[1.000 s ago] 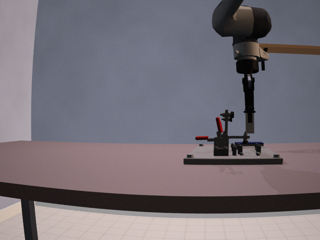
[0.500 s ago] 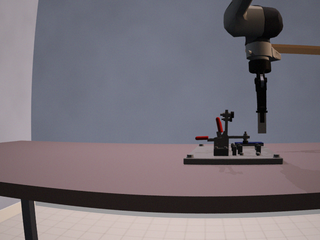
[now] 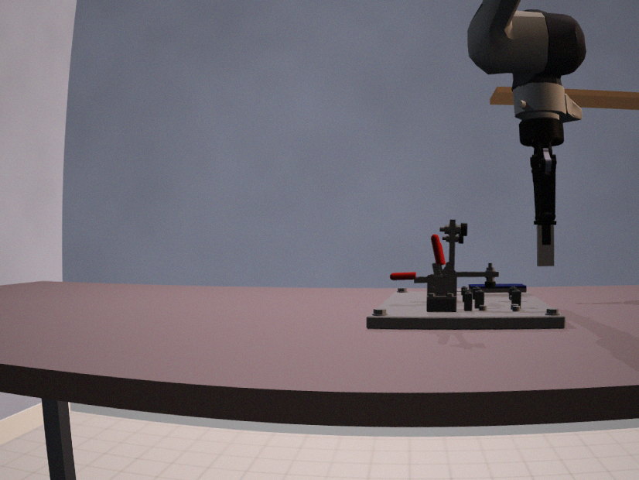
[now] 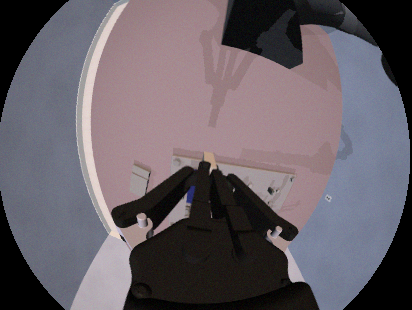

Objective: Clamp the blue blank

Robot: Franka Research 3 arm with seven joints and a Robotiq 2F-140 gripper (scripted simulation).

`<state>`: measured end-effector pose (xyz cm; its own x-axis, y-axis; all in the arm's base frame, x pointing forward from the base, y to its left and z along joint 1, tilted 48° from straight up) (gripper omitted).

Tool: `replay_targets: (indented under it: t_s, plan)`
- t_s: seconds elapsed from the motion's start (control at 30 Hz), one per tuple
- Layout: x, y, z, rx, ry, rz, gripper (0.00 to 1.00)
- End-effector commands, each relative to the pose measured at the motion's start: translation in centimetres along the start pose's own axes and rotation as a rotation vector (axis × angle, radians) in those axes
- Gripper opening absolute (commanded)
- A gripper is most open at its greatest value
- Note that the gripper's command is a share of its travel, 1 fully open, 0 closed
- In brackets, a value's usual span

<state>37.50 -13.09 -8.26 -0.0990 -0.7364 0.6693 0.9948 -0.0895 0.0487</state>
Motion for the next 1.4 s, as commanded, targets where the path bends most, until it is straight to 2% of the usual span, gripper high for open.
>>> replay_targets:
  t_s: [0.0, 0.1, 0.43, 1.37]
  plan:
    - [0.1, 0.0, -0.2, 0.025, -0.007, -0.005, 0.00]
    - [-0.3, 0.0, -0.2, 0.025, -0.007, -0.005, 0.00]
    - [-3.2, 0.0, -0.2, 0.025, -0.007, -0.005, 0.00]
    - [-3.8, 0.0, -0.2, 0.025, -0.007, -0.005, 0.00]
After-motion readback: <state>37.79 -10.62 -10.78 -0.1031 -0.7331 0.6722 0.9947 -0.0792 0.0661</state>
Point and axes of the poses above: the point where the finger pads meet when closed, its own x axis back along the fingers, its own z axis across the jaws, y = z × x, the point moved 5 cm from there along x, back along the fingers, and after that the axes turned 7 degrees about x, right-handed, at the moved point
